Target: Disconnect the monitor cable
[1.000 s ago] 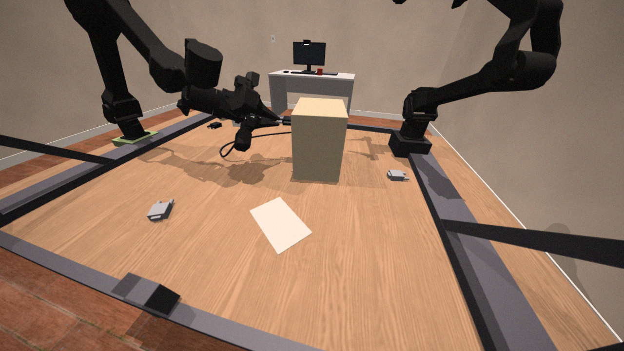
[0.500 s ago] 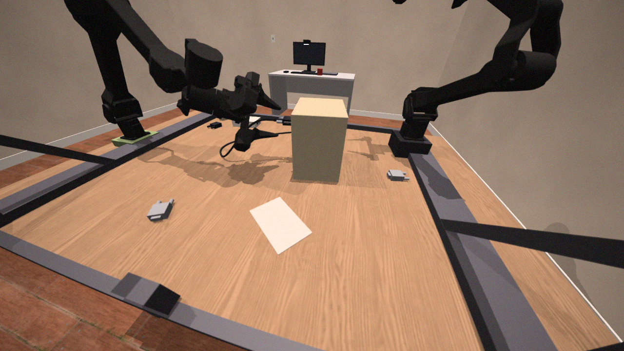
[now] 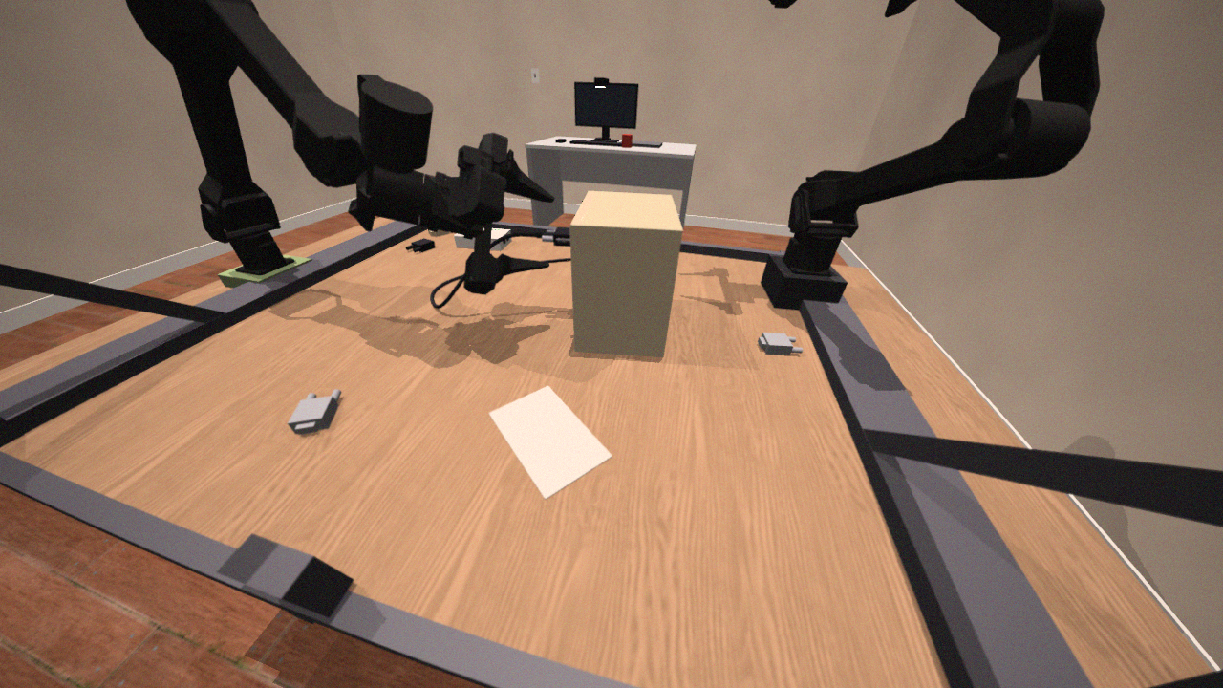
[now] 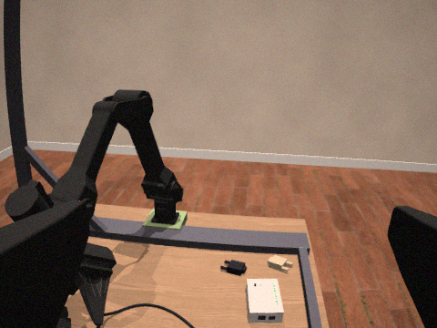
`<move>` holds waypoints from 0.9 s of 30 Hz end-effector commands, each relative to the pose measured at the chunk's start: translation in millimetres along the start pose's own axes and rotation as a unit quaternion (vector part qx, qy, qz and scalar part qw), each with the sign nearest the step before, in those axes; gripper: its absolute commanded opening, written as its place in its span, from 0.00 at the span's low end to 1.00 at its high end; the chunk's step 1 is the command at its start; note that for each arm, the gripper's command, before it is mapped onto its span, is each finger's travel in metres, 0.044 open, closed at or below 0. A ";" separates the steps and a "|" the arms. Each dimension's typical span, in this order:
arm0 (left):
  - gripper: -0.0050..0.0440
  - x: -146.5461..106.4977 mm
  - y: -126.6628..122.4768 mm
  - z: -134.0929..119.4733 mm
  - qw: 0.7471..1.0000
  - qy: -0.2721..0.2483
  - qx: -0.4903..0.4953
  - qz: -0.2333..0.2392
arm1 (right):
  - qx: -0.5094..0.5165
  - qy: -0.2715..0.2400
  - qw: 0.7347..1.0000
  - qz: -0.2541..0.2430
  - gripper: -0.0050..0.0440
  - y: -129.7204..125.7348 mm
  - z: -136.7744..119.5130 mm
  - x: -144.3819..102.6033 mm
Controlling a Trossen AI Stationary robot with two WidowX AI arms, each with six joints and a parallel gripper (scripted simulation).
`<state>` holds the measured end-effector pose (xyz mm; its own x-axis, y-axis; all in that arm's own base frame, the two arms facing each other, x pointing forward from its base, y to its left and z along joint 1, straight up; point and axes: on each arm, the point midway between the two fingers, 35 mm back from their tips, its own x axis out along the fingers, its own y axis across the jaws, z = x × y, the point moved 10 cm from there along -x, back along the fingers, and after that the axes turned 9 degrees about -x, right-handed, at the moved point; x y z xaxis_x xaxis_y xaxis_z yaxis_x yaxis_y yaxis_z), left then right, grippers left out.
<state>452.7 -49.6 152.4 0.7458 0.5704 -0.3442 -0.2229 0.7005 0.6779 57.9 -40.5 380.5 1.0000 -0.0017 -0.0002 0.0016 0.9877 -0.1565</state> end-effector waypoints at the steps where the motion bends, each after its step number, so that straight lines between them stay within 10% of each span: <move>1: 1.00 0.6 -10.0 1.3 0.997 -0.021 0.062 0.044 | -0.003 -0.001 1.000 0.001 1.00 0.6 2.7 -0.3; 15: 1.00 1.0 -35.0 -11.1 0.968 -0.017 0.203 0.144 | -0.003 -0.001 1.000 0.001 1.00 0.6 2.7 -0.3; 27: 0.51 1.0 -35.0 -11.1 0.968 -0.017 0.203 0.144 | -0.003 -0.001 1.000 0.001 1.00 0.6 2.7 -0.3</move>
<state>453.3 -68.3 111.4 0.7106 0.6963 -0.1008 -0.1414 0.2816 0.9491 57.9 -40.5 380.5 1.0000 -0.0017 -0.0002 0.0016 0.9877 -0.1565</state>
